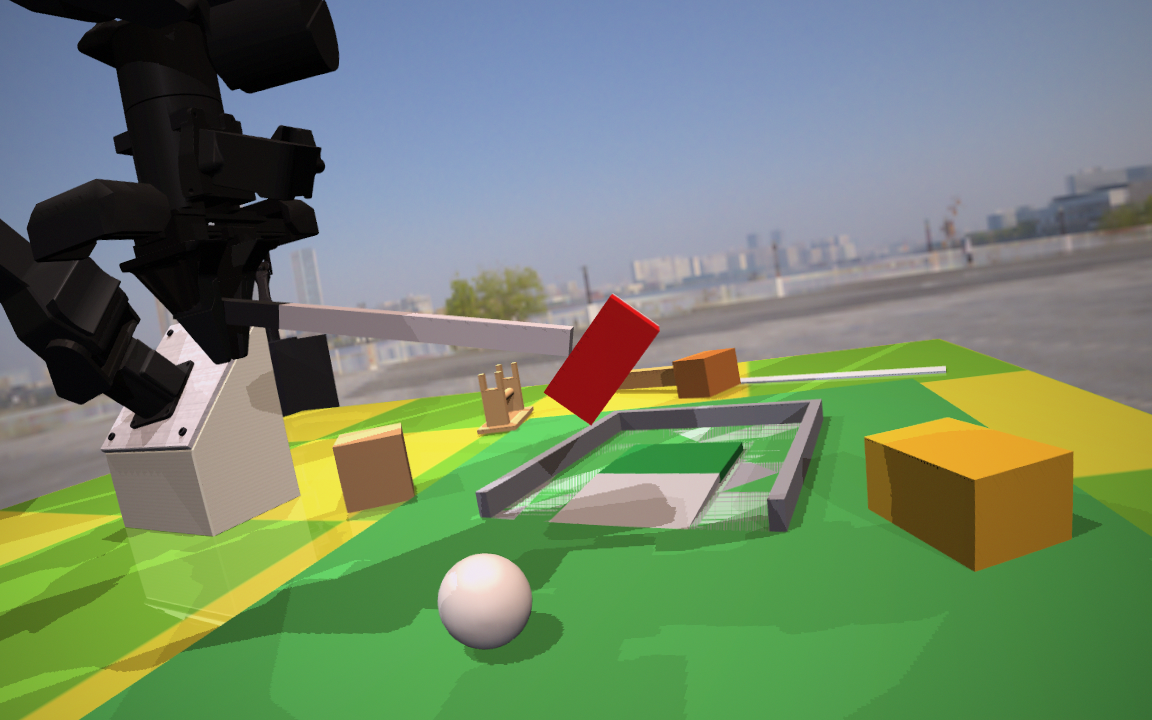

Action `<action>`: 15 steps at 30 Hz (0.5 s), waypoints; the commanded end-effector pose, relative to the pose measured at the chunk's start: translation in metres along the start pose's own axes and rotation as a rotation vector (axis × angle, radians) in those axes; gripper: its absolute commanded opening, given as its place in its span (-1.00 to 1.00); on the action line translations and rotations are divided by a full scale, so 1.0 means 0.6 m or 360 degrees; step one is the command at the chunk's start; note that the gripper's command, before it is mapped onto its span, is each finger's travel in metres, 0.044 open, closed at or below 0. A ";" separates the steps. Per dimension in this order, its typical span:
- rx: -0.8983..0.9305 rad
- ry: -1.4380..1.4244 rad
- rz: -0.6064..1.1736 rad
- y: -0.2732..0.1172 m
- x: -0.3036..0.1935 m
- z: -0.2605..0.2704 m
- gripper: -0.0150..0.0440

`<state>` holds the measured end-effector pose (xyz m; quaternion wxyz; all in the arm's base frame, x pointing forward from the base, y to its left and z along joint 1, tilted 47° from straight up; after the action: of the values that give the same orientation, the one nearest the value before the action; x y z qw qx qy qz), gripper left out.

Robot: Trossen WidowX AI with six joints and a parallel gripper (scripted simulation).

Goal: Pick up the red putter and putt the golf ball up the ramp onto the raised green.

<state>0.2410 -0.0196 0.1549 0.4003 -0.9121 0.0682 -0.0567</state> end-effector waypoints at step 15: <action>-0.0126 0.0591 -0.0005 0.000 -0.054 -0.096 -0.49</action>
<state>0.2024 -0.0538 0.1908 0.3499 -0.9015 0.1395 -0.2132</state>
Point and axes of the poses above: the point midway between the two fingers, 35 mm back from their tips, its own y axis out along the fingers, its own z axis across the jaws, x = y × z, the point moved 6 cm from there along -y, back along the fingers, and after that the axes turned 15 degrees about y, right-handed, at the moved point
